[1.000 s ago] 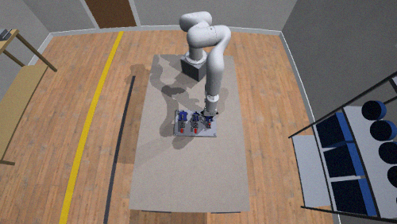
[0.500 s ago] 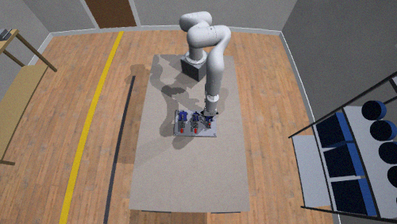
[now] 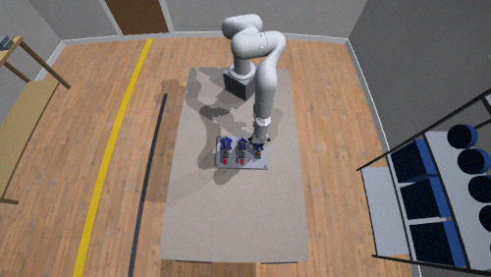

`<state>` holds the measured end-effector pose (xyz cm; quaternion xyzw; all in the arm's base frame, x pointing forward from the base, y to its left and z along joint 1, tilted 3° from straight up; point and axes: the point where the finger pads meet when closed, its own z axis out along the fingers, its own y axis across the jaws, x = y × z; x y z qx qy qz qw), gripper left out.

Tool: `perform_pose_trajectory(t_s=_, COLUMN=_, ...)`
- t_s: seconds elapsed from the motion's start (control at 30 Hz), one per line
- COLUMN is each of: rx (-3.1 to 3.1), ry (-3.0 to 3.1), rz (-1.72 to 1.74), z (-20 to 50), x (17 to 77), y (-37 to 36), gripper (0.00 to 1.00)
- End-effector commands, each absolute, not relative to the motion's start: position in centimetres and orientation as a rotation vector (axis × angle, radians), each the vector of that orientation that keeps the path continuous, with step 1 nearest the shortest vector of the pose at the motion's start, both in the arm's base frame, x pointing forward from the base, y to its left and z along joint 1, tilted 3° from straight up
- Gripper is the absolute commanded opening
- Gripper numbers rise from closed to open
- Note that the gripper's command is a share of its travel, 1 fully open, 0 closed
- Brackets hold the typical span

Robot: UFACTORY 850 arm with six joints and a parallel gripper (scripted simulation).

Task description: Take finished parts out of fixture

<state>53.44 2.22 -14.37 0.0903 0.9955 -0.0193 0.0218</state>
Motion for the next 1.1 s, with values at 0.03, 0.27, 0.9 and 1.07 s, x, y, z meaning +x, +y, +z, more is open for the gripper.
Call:
perform_pose_trajectory(t_s=0.03, rx=0.28, ry=3.083, rz=-0.06, z=-14.0, x=53.6, y=2.2, gripper=0.0)
perform_pose_trajectory(t_s=0.27, rx=0.28, ry=3.083, rz=-0.06, z=-13.5, x=53.5, y=2.3, gripper=0.0)
perform_pose_trajectory(t_s=0.9, rx=0.28, ry=3.083, rz=-0.06, z=-12.0, x=53.5, y=2.3, gripper=0.0)
perform_pose_trajectory(t_s=1.07, rx=0.28, ry=3.083, rz=-0.06, z=-11.5, x=53.5, y=2.3, gripper=0.0)
